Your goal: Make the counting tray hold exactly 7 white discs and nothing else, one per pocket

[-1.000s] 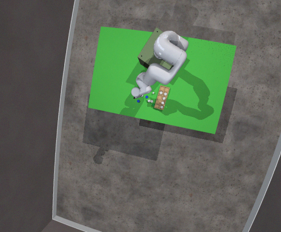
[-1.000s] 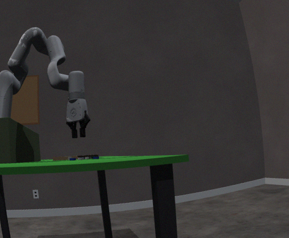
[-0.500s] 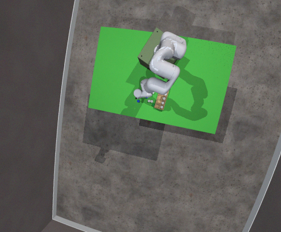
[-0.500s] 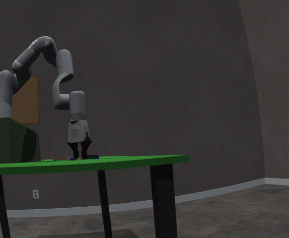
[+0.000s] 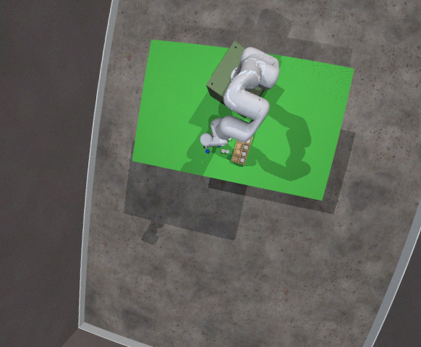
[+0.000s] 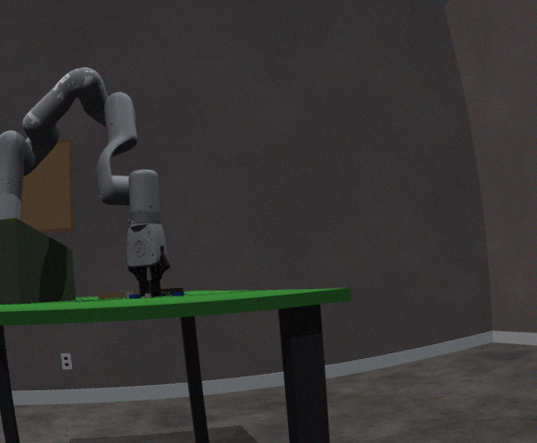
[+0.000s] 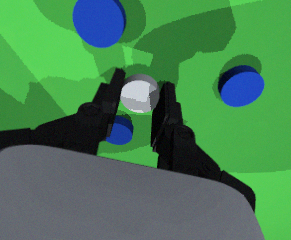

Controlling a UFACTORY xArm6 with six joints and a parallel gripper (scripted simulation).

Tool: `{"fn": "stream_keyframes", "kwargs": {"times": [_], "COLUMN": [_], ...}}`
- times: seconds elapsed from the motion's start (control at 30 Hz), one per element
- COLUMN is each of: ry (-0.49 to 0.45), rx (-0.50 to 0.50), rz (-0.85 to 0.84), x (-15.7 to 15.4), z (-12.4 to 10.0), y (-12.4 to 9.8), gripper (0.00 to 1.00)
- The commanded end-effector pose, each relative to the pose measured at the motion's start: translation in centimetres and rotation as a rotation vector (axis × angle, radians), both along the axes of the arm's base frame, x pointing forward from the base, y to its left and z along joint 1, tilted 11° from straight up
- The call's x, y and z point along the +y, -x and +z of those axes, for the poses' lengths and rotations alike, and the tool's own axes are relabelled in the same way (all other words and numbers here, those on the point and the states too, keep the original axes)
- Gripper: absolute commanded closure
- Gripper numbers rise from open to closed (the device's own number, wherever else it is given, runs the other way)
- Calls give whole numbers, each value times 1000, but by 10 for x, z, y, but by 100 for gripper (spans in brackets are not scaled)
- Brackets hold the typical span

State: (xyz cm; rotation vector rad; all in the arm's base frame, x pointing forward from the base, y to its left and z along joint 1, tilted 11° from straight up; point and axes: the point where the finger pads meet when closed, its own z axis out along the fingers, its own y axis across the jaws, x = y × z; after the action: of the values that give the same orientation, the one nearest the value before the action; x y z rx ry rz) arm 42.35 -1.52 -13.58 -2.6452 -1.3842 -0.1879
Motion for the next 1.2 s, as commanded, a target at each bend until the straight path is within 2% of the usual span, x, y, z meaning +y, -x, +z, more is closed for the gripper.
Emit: {"fn": "stream_keyframes", "kwargs": {"times": [0.0,1.0,1.17], "ry": [-1,-1,-2], "rx": [-1,-1,-2], "rz": [-2,-2,-2], "x": [0,0,-2], "z": [1,1,8], "y": [-1,-1,-1], "gripper": [100,100,100]}}
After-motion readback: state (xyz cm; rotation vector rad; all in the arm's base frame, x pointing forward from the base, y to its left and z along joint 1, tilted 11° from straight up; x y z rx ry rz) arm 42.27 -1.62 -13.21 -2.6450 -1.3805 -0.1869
